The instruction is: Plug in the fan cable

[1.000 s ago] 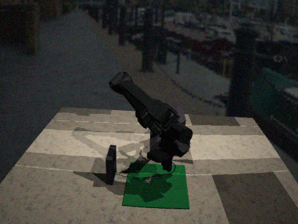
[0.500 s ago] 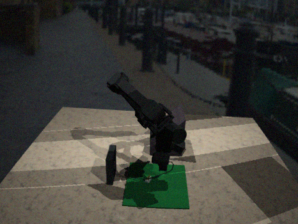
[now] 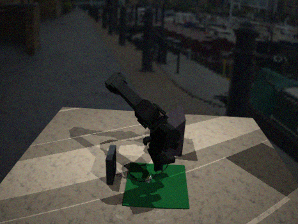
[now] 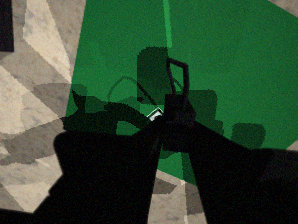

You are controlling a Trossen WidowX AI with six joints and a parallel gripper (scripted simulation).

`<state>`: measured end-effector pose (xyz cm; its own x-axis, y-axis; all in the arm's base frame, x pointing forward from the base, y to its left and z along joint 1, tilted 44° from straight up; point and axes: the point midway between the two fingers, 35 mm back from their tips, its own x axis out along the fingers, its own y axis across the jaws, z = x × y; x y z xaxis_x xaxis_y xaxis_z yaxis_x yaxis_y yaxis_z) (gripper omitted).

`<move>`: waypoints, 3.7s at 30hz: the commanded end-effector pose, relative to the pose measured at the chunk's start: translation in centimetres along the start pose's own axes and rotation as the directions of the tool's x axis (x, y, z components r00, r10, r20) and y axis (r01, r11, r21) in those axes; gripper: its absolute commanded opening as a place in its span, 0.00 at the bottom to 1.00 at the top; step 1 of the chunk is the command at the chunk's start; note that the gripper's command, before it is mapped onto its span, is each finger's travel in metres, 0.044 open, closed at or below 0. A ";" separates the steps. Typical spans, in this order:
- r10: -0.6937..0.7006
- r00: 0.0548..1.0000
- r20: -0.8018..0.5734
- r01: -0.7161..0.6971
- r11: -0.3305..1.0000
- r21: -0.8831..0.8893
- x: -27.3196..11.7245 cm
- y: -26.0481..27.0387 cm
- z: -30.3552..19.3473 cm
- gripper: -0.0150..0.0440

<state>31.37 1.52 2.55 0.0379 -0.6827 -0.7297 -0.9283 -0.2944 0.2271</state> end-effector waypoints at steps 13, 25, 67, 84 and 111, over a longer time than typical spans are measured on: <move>0.002 1.000 -0.008 -0.006 0.841 -0.541 0.0 0.7 -2.3 0.25; 0.003 1.000 -0.010 -0.009 0.699 -0.715 0.2 0.9 -3.1 0.25; 0.003 1.000 -0.011 -0.010 0.702 -0.712 2.1 0.5 -3.6 0.25; 0.003 1.000 -0.011 -0.010 0.693 -0.721 2.1 0.8 -3.6 0.25; 0.003 1.000 -0.011 -0.010 0.702 -0.712 2.2 0.5 -3.7 0.25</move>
<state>32.27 -2.44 3.41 0.0377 -0.6864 -0.7262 -0.3831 -0.6811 0.6239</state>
